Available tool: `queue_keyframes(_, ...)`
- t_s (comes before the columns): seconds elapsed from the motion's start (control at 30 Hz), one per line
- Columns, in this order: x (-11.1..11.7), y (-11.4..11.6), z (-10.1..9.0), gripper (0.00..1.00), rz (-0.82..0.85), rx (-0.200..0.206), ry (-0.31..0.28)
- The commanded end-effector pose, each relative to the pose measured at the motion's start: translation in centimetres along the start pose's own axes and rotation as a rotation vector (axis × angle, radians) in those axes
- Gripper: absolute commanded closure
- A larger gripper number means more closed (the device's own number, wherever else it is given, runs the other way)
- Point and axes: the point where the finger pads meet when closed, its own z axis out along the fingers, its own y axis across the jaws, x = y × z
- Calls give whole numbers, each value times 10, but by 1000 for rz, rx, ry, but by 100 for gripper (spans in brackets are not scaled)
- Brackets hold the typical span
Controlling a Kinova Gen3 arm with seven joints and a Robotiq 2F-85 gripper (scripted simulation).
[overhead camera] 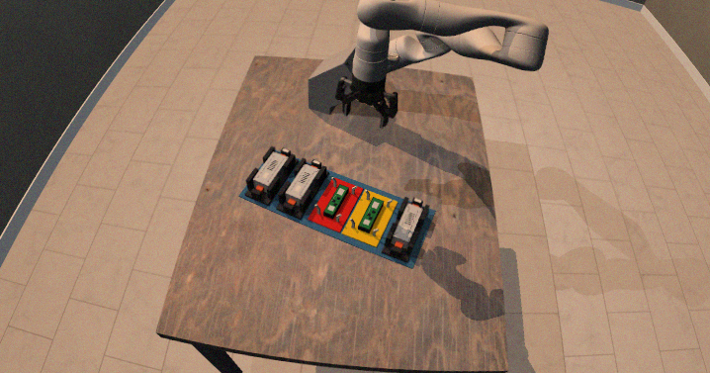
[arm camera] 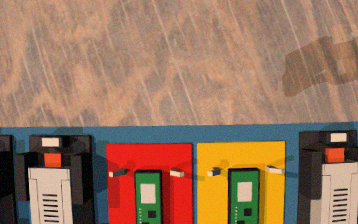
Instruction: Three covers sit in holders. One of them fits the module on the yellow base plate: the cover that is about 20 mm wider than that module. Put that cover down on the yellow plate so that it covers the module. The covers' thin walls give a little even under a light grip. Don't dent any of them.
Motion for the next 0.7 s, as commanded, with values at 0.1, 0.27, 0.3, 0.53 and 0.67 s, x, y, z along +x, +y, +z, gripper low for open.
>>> queue_keyframes(0.1,-1,-6,2,0,-1,0,-2)
queue_keyframes(0.27,-4,-34,12,0,-1,1,-2)
queue_keyframes(0.3,-5,-39,14,0,-1,1,-2)
queue_keyframes(0.53,-6,-56,21,0,-1,1,-2)
queue_keyframes(0.67,-6,-56,21,0,-1,1,-2)
